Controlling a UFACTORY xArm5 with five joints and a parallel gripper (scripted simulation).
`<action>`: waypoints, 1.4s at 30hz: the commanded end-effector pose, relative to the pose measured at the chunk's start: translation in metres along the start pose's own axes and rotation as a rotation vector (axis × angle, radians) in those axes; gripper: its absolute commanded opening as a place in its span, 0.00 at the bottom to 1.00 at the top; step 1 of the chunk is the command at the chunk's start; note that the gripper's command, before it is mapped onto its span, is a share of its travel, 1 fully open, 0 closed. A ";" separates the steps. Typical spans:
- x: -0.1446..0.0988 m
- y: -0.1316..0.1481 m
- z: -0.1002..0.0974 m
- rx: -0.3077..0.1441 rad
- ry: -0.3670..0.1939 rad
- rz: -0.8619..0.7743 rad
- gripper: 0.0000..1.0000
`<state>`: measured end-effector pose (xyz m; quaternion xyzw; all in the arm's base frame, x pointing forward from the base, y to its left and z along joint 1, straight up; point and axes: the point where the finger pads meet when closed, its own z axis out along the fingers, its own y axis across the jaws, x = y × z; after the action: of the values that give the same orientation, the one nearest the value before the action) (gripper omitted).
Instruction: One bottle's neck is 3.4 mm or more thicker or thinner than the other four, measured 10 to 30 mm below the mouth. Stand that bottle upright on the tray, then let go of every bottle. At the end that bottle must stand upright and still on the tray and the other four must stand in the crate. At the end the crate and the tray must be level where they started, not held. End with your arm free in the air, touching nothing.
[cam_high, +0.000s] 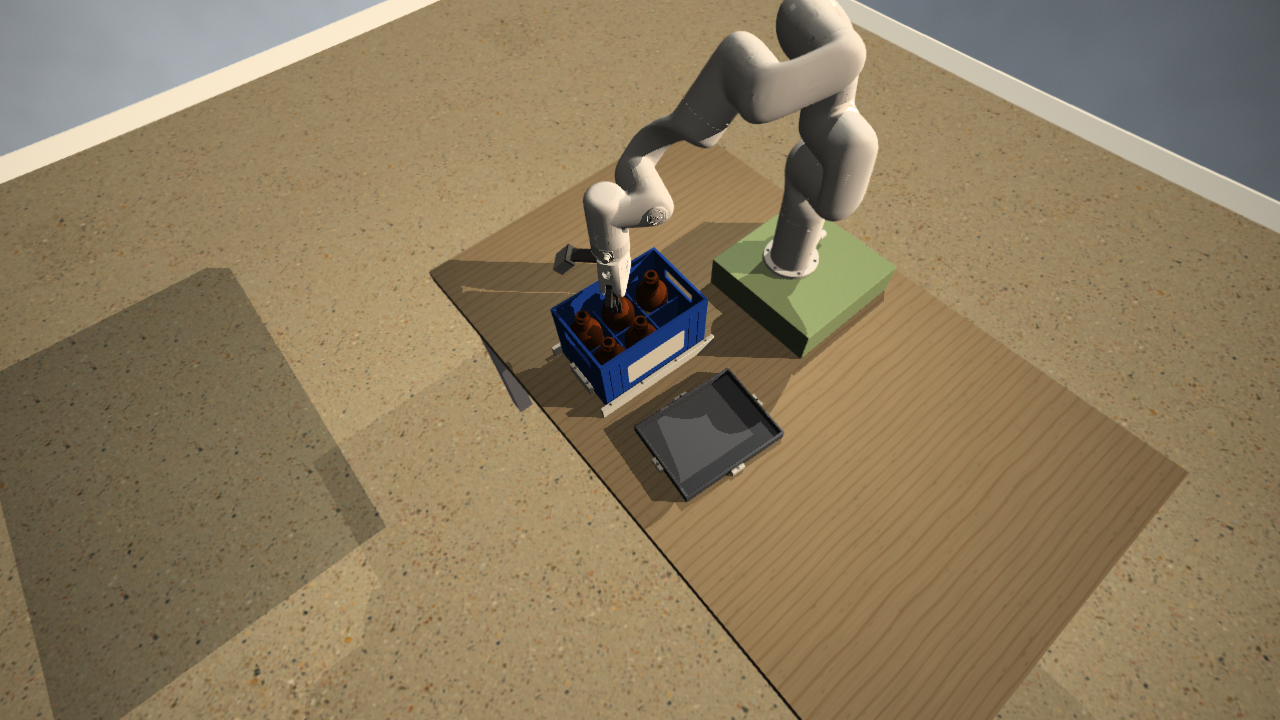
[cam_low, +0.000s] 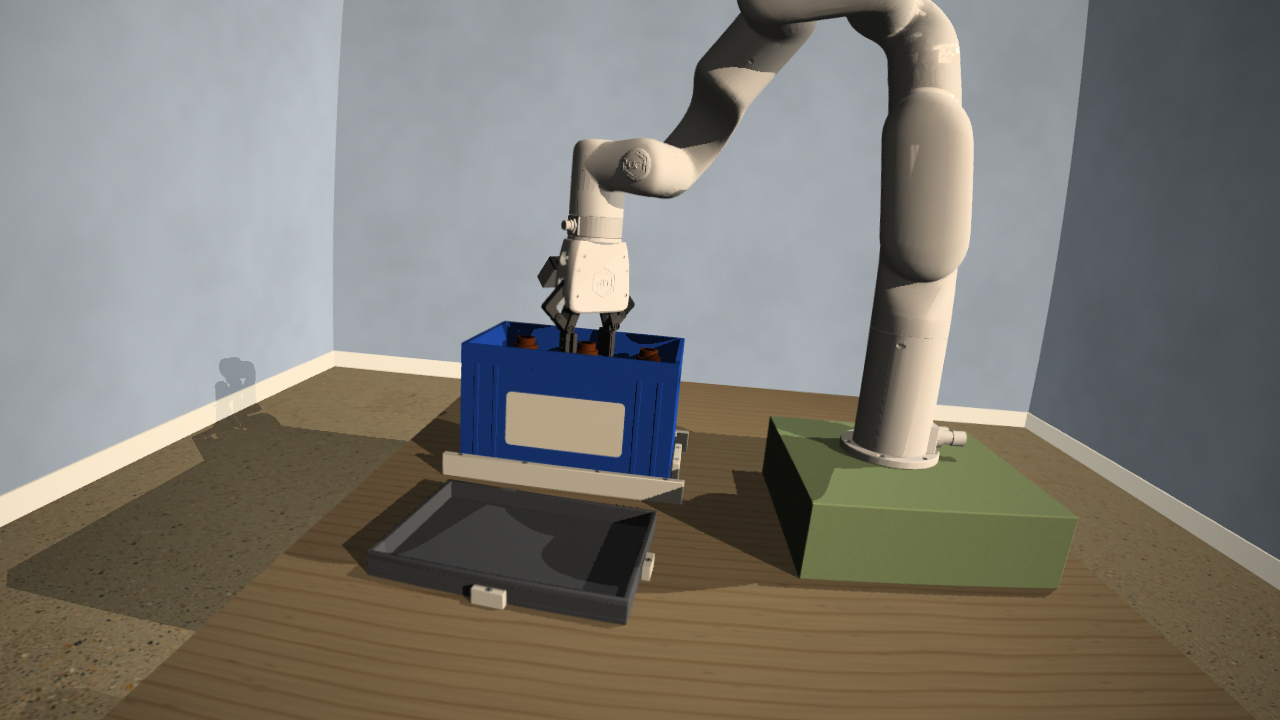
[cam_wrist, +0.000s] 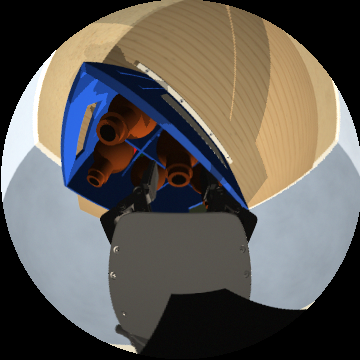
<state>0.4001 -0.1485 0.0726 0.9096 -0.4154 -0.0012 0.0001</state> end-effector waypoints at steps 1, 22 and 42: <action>0.001 -0.001 -0.003 0.002 0.003 0.000 0.65; 0.001 0.000 -0.045 0.002 0.004 0.000 0.65; 0.001 0.000 -0.085 0.002 0.004 0.000 0.65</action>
<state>0.4001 -0.1486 0.1531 0.9096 -0.4154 -0.0010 0.0001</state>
